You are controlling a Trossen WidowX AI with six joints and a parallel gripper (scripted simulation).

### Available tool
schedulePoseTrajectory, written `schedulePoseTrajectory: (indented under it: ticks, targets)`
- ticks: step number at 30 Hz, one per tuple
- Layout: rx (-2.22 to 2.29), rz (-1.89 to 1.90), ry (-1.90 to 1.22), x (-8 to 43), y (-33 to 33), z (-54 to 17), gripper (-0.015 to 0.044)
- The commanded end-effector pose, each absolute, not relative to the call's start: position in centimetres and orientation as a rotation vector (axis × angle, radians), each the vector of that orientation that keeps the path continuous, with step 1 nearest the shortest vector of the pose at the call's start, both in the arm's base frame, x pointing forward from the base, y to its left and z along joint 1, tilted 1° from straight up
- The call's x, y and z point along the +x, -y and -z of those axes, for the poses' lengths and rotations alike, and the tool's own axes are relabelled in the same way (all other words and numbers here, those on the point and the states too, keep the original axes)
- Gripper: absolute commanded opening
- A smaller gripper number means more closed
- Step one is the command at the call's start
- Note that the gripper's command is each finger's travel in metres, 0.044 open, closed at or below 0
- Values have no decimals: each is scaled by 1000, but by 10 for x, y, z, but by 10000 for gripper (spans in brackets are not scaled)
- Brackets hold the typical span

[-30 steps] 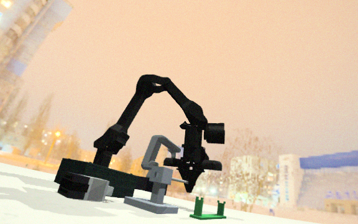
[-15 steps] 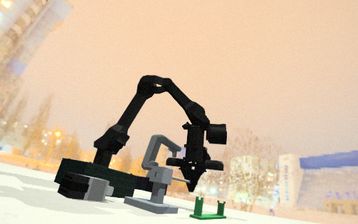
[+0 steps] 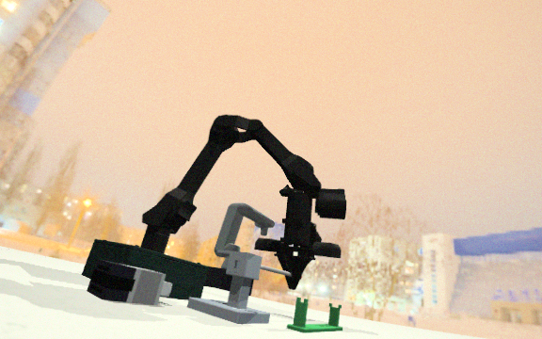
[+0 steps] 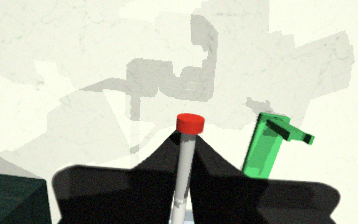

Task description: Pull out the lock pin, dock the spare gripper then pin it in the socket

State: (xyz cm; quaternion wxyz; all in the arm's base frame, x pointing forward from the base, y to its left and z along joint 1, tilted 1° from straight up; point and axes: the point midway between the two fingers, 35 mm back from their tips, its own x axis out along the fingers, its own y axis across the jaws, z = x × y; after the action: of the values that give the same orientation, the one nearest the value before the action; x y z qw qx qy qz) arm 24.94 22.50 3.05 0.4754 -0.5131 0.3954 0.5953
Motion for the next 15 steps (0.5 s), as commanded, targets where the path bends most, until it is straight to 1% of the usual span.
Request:
schedulePoseTrajectory:
  ticks: [1,15]
  targets:
    - [-1257,-1450,-970,250,-228,-32,0]
    - [-1254,-1462,-983,247,-226,-51,0]
